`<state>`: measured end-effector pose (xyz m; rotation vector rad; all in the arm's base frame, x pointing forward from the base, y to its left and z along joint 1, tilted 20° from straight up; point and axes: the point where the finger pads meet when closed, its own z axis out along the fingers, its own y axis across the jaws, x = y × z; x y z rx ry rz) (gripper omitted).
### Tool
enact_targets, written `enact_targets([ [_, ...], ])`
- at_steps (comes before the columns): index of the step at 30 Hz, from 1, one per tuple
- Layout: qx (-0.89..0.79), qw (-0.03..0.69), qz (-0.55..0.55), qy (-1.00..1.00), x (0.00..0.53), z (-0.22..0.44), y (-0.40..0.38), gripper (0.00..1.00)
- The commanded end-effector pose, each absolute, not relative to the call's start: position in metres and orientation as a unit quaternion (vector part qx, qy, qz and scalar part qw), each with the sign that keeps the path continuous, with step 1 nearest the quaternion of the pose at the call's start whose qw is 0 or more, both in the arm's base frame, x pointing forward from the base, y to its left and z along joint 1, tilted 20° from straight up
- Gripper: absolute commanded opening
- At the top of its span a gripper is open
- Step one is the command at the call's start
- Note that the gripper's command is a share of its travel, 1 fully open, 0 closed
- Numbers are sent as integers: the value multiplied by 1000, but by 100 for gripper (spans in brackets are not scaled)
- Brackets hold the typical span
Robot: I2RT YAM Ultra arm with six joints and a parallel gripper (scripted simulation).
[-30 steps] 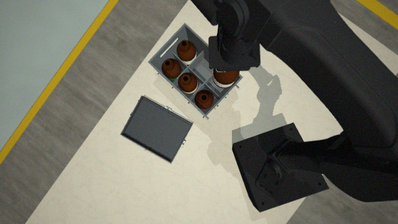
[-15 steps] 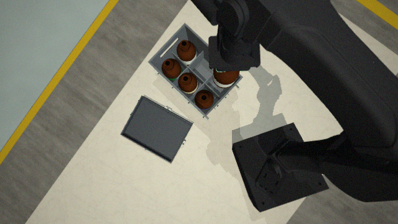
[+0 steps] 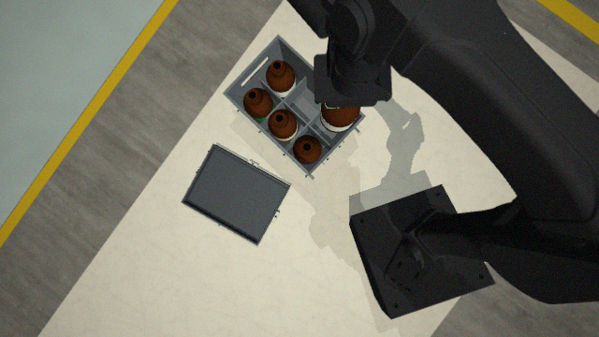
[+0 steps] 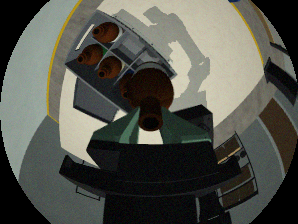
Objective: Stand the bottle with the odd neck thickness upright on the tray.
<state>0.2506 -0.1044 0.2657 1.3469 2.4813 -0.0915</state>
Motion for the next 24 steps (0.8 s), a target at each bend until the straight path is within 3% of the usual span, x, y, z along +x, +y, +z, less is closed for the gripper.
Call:
enact_targets([
  [1, 467, 199, -29, 861, 253, 289, -104, 0],
  [24, 468, 193, -30, 862, 256, 286, -99, 0],
])
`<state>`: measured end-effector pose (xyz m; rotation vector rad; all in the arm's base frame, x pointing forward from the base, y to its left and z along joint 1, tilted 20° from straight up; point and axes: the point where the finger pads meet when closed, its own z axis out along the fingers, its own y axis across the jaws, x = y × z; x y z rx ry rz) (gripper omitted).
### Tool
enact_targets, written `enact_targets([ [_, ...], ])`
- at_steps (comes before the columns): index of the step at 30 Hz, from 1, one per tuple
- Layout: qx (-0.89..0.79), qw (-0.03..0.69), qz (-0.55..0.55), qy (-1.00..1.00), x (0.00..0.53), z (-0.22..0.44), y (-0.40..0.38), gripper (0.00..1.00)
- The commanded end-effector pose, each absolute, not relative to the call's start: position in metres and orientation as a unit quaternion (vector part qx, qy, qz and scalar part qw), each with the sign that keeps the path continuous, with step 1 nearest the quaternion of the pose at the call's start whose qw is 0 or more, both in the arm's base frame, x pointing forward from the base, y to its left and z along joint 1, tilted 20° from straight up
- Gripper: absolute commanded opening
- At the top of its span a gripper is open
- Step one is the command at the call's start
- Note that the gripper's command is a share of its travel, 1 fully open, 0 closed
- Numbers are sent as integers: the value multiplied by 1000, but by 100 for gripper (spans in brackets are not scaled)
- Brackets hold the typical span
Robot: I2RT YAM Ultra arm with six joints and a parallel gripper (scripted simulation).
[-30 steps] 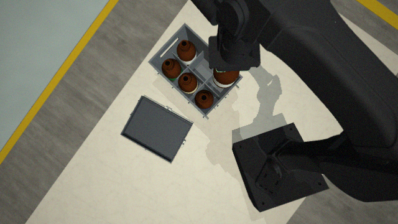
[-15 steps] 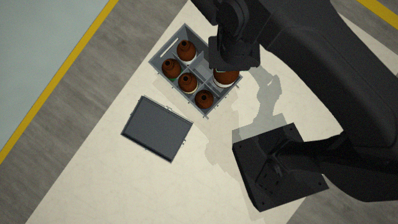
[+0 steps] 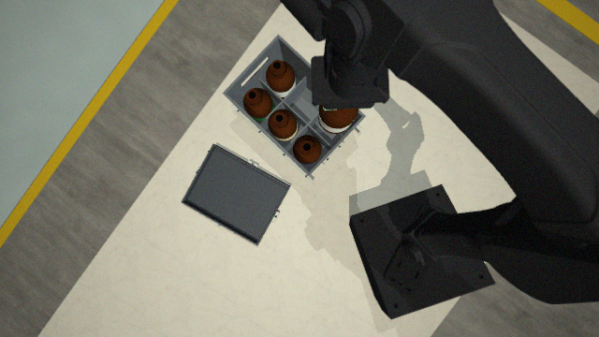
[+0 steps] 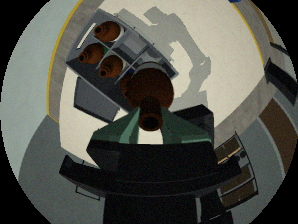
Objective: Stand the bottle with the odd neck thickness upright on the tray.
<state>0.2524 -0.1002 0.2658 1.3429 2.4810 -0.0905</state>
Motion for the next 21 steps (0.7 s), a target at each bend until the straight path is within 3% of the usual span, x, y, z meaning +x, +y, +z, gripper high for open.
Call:
enact_targets([
  [1, 468, 193, -30, 862, 257, 285, -99, 0],
  [21, 468, 186, -30, 863, 263, 281, -82, 0],
])
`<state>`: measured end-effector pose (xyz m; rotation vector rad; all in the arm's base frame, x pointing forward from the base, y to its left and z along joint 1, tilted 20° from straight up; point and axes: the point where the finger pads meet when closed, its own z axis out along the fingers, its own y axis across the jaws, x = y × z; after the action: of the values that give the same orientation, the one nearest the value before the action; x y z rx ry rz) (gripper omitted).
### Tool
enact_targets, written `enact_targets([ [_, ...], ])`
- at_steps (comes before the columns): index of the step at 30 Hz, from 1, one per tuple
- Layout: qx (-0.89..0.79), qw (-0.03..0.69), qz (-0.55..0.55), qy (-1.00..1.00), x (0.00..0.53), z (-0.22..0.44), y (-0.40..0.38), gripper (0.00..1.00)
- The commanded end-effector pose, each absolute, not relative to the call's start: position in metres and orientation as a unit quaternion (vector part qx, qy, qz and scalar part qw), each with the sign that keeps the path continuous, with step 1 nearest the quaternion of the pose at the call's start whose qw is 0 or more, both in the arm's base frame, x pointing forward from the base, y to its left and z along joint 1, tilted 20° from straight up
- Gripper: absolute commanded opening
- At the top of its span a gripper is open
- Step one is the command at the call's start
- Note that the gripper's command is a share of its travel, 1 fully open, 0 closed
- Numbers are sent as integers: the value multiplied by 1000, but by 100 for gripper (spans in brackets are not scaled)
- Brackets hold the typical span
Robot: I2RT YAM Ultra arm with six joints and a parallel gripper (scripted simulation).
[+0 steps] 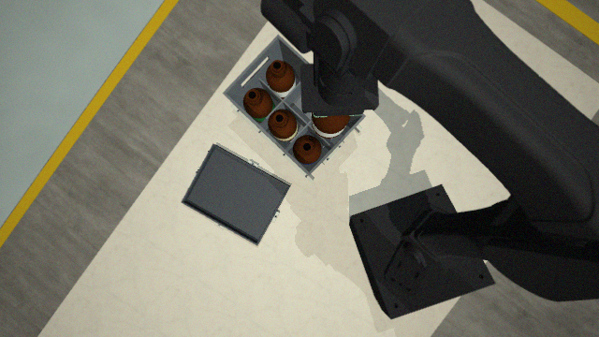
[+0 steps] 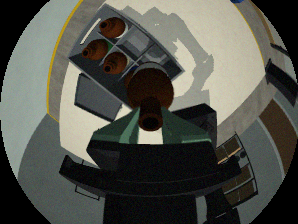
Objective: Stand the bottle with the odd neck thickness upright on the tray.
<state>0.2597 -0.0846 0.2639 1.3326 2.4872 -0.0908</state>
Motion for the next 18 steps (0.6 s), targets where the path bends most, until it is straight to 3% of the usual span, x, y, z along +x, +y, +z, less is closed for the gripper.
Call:
enact_targets([
  [1, 468, 185, -31, 863, 264, 281, -81, 0],
  [18, 468, 189, -28, 863, 275, 280, -58, 0],
])
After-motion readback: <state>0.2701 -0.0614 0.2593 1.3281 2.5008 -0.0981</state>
